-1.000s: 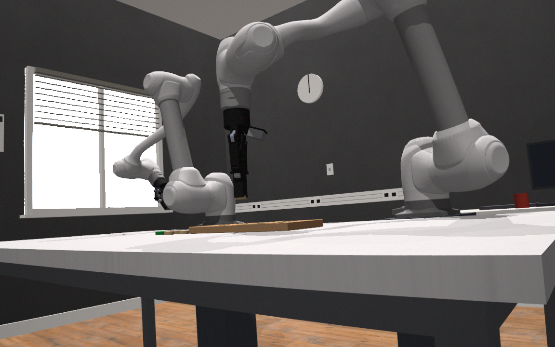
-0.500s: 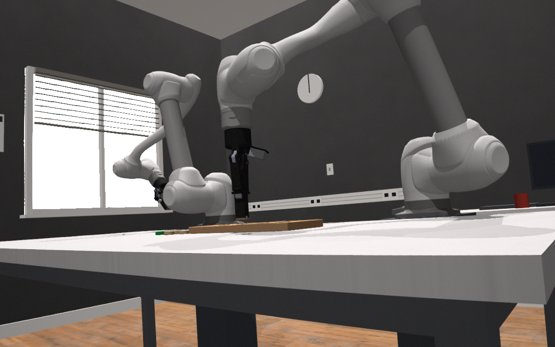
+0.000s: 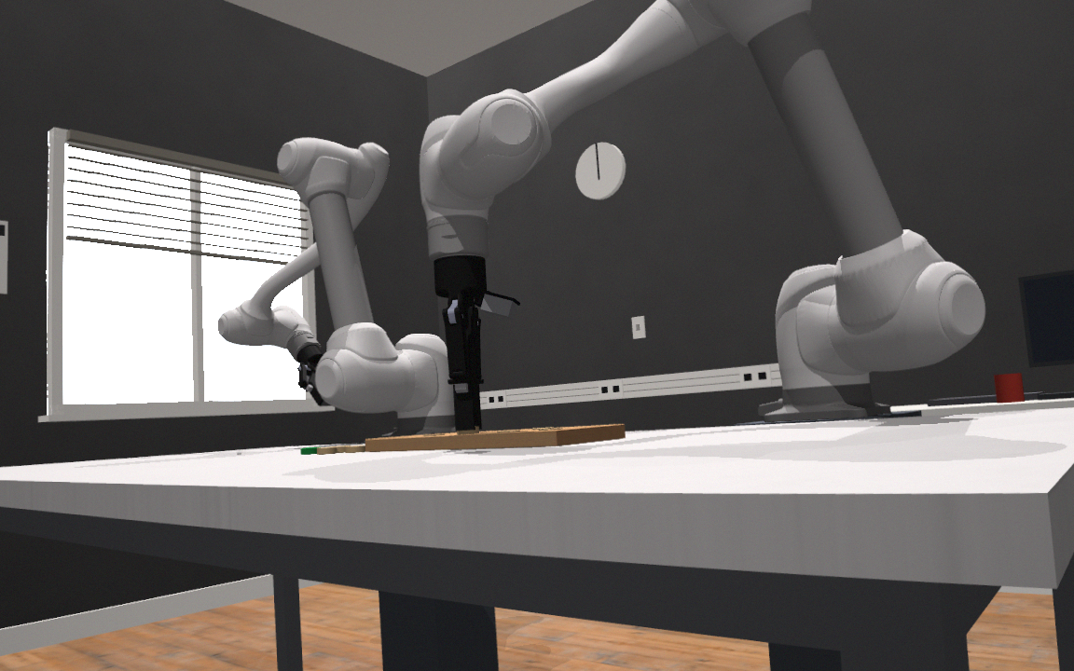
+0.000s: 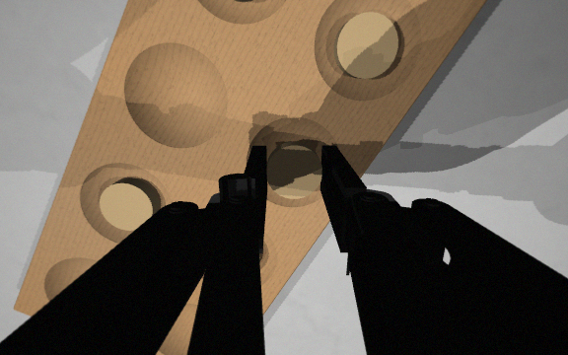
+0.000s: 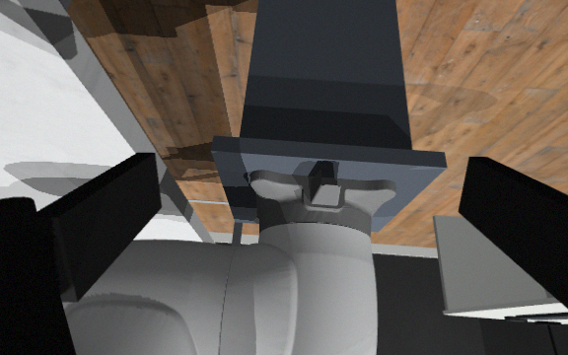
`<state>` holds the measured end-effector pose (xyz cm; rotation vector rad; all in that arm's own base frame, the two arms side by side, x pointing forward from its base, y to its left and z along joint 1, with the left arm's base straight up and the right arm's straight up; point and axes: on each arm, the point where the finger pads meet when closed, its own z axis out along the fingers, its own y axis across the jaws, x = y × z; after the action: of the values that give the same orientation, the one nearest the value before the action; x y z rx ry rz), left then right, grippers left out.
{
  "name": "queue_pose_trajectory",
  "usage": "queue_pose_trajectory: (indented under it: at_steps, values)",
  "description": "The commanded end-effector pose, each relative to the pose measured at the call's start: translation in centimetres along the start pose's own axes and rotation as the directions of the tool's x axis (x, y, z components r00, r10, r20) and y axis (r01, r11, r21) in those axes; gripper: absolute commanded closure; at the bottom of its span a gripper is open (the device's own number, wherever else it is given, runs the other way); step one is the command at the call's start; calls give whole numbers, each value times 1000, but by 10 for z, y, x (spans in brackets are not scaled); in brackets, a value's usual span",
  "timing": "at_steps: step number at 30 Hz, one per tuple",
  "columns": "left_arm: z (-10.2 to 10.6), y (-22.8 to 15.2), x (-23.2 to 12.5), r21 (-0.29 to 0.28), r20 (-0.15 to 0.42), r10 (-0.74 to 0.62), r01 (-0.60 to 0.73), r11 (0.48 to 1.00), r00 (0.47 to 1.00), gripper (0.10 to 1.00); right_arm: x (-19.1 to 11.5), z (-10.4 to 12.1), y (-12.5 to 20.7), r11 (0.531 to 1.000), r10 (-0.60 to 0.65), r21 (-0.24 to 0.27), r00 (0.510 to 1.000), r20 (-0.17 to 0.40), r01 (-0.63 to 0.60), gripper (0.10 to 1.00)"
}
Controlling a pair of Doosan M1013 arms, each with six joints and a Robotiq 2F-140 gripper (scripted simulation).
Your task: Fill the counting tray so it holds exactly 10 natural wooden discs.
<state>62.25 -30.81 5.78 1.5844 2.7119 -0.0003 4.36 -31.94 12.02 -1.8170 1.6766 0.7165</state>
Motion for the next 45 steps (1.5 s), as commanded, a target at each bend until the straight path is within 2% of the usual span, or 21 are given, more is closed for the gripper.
queue_pose_trajectory:
  at_steps: [1, 9, 10, 17, 19, 22, 24, 26, 45]
  values:
    - [2, 0, 1, 0, 0, 2, -2, 1000, 1000, 999, 0, -1, 2, 1000, 7, -4, 1000, -9, -7, 98]
    - [2, 0, 1, 0, 0, 2, -2, 1000, 1000, 999, 0, -1, 2, 1000, 7, -4, 1000, -9, -7, 98]
    - [2, 0, 1, 0, 0, 2, -2, 1000, 1000, 747, 0, -1, 2, 1000, 7, -4, 1000, -9, -7, 98]
    - [0, 0, 2, 0, -1, 2, -2, 1000, 1000, 747, 0, -1, 2, 1000, 7, -4, 1000, -9, -7, 98]
    - [-23, 1, 0, -2, 2, 2, -2, 1000, 1000, 747, 0, -1, 2, 1000, 7, -4, 1000, -9, -7, 98]
    - [-81, 0, 1, -2, 2, 2, -2, 1000, 1000, 747, 0, -1, 2, 1000, 7, -4, 1000, -9, -7, 98]
    - [-81, 0, 1, -2, 2, 2, -2, 1000, 1000, 747, 0, -1, 2, 1000, 7, -4, 1000, -9, -7, 98]
    - [-102, 0, 2, -2, 2, 2, -2, 1000, 1000, 747, 0, -1, 2, 1000, 7, -4, 1000, -9, -7, 98]
    - [-100, 0, 2, -1, 0, 2, -2, 1000, 1000, 747, 0, -1, 2, 1000, 7, -4, 1000, -9, -7, 98]
